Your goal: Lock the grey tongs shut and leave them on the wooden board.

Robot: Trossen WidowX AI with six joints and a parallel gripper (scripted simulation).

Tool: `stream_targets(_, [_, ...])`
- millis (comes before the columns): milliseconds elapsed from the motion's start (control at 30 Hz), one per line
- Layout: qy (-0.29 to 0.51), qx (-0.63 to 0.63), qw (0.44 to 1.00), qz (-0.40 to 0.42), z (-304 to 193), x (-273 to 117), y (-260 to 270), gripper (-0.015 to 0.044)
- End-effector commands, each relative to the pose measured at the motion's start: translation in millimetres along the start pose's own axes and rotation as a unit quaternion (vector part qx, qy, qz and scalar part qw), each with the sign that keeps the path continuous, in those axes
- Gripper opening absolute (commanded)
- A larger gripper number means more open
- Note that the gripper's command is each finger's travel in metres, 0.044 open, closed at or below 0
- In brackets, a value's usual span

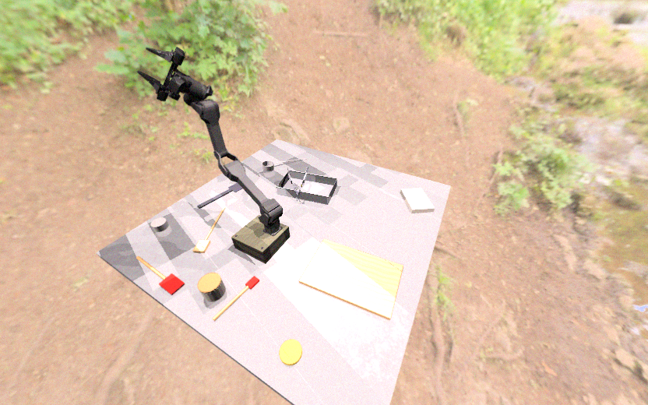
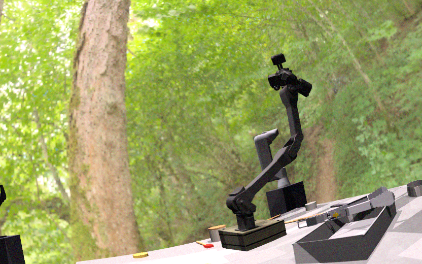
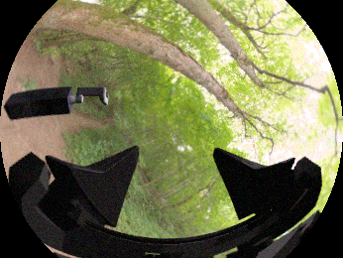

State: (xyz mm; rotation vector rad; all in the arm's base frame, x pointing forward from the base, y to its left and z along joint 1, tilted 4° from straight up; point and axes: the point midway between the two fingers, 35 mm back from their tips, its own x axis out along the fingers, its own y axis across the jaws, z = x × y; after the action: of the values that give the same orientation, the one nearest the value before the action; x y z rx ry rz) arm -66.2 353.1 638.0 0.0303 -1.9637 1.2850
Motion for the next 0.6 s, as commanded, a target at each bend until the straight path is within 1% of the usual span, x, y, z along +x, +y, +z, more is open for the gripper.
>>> stream_targets(0, [0.0,0.0,1.0,0.0,0.0,0.0,0.0,0.0426])
stream_targets(33, [0.001,0.0,1.0,-0.002,0.4,-0.3,-1.4,0.044])
stream_targets(167, [-0.007,-0.03,0.999,-0.025,15.5,3.8,-16.3,0.044])
stream_targets(300, [-0.038,-0.1,0.992,-0.067,51.3,10.6,-41.7,0.044])
stream_targets(367, [-0.042,-0.115,0.989,-0.085,64.1,11.9,-52.7,0.044])
stream_targets(567, [-0.028,-0.152,0.98,-0.128,76.8,8.2,-72.3,0.044])
